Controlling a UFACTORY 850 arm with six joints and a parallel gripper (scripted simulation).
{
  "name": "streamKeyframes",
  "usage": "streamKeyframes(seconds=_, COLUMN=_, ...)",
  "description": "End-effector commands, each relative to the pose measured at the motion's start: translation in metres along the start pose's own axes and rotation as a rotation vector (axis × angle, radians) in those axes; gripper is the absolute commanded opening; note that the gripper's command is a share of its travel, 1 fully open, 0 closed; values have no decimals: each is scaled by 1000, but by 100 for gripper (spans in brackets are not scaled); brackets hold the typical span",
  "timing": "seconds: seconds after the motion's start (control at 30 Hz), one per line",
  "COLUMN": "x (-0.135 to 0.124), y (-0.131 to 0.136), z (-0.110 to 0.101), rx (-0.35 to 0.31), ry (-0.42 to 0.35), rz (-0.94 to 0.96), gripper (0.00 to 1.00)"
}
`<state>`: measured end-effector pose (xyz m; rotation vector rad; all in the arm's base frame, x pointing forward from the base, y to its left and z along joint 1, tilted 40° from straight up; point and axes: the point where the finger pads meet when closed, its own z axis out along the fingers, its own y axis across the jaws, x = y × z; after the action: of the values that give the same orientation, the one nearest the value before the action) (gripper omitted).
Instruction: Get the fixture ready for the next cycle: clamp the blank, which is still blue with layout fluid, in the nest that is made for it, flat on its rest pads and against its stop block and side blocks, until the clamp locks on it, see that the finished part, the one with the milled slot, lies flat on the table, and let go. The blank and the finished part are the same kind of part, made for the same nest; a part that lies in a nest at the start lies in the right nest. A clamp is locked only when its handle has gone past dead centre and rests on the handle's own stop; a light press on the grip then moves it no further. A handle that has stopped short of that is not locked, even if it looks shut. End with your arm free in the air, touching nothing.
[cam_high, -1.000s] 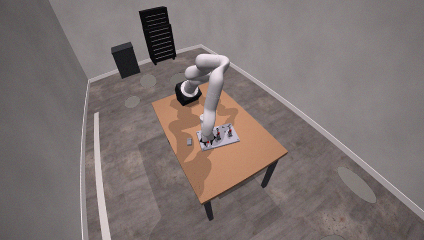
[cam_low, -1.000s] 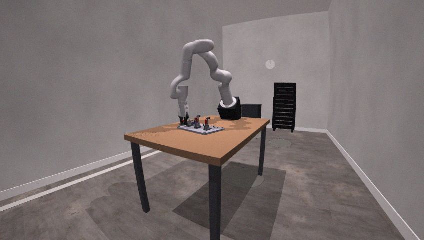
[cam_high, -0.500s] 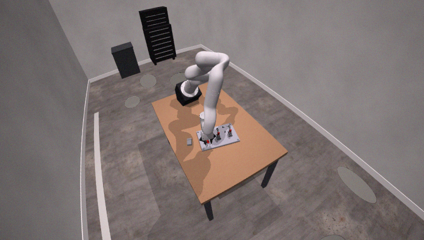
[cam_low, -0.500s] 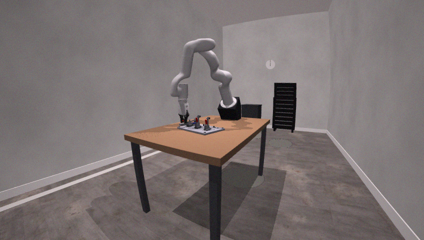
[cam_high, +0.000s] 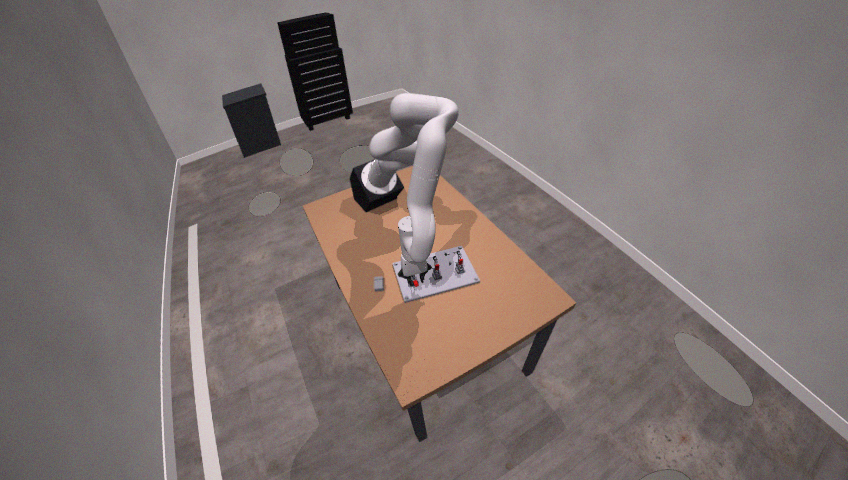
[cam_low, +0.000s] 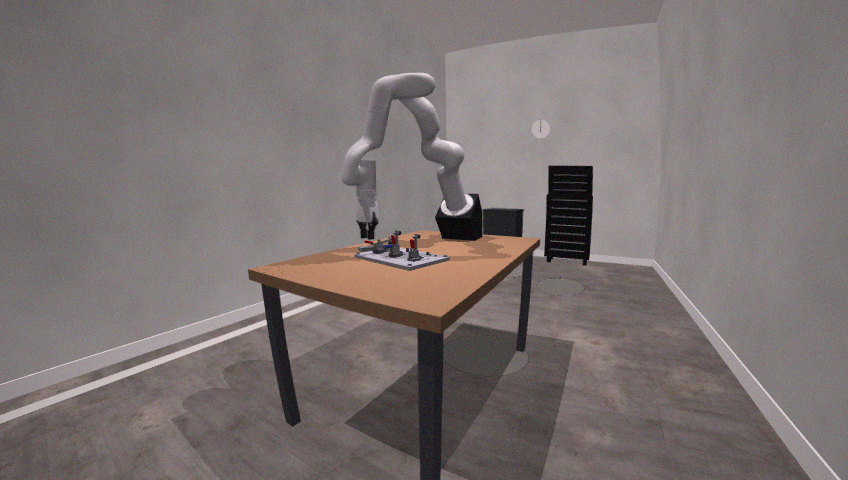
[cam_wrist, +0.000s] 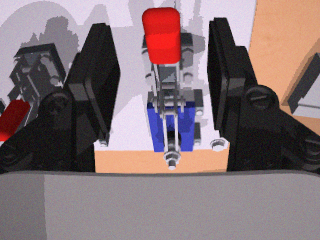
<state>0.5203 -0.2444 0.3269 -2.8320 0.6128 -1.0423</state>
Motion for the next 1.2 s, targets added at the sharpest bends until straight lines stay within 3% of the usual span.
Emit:
streamKeyframes(seconds=0.0, x=1, y=0, z=-1, rx=0, ry=1, rz=0, gripper=47)
streamKeyframes(seconds=0.03, x=1, y=0, z=-1, rx=0, ry=1, rz=0, gripper=0)
streamKeyframes(seconds=1.17, x=1, y=0, z=-1, rx=0, ry=1, rz=0, gripper=0)
